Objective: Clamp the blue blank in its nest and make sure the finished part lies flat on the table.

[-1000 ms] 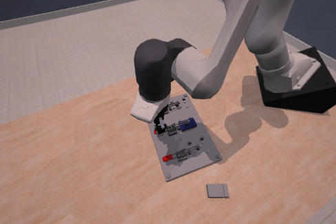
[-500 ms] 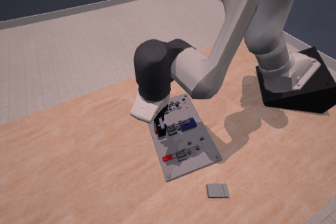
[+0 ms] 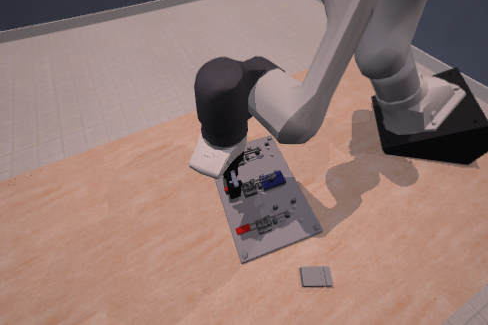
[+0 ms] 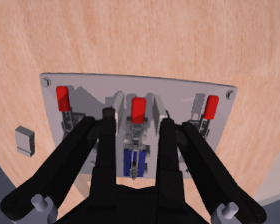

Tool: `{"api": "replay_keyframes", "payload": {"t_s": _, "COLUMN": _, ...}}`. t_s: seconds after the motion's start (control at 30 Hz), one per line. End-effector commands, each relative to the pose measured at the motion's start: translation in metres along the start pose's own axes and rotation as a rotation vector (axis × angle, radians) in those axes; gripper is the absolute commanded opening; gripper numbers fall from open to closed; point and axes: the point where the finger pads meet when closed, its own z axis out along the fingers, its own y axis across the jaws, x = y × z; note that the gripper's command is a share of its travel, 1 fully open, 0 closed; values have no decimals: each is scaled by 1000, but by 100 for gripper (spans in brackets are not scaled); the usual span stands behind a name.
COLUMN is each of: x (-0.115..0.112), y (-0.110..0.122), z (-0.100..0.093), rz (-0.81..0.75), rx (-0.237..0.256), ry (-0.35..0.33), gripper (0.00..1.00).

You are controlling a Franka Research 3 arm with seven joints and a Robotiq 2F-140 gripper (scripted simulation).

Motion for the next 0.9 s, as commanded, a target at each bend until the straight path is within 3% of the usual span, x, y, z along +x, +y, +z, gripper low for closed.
{"api": "replay_keyframes", "payload": {"t_s": 0.0, "x": 0, "y": 0, "z": 1, "rz": 1, "rx": 0, "ry": 0, "gripper": 28}}
{"api": "replay_keyframes", "payload": {"t_s": 0.23, "x": 0, "y": 0, "z": -2, "rz": 1, "rx": 0, "ry": 0, "gripper": 28}}
{"api": "replay_keyframes", "payload": {"t_s": 0.6, "x": 0, "y": 0, "z": -47, "rz": 1, "rx": 0, "ry": 0, "gripper": 28}}
{"api": "replay_keyframes", "payload": {"t_s": 0.87, "x": 0, "y": 0, "z": -49, "rz": 1, "rx": 0, "ry": 0, "gripper": 28}}
